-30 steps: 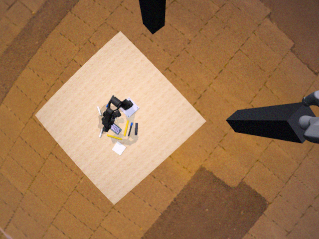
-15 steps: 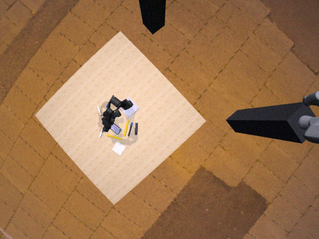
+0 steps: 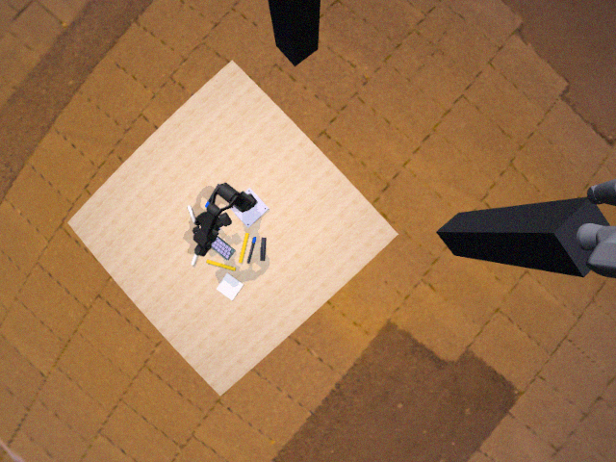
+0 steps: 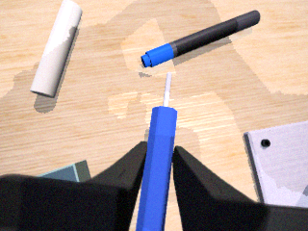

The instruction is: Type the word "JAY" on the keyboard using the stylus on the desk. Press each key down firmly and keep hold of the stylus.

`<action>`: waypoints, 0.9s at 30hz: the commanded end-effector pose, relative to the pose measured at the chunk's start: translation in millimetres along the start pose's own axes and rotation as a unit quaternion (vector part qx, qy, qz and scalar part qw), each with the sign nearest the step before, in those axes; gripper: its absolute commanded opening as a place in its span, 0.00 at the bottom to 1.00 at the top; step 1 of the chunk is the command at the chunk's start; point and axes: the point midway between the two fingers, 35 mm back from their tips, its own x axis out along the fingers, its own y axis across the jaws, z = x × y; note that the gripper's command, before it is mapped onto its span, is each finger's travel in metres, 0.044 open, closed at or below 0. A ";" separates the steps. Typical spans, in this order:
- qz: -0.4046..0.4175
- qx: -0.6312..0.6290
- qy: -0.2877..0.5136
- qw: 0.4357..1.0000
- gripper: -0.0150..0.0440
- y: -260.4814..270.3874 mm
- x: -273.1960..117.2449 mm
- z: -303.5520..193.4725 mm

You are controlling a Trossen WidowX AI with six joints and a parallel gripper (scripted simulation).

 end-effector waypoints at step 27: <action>0.056 -0.376 -0.058 0.923 0.25 15.2 -16.6 -5.0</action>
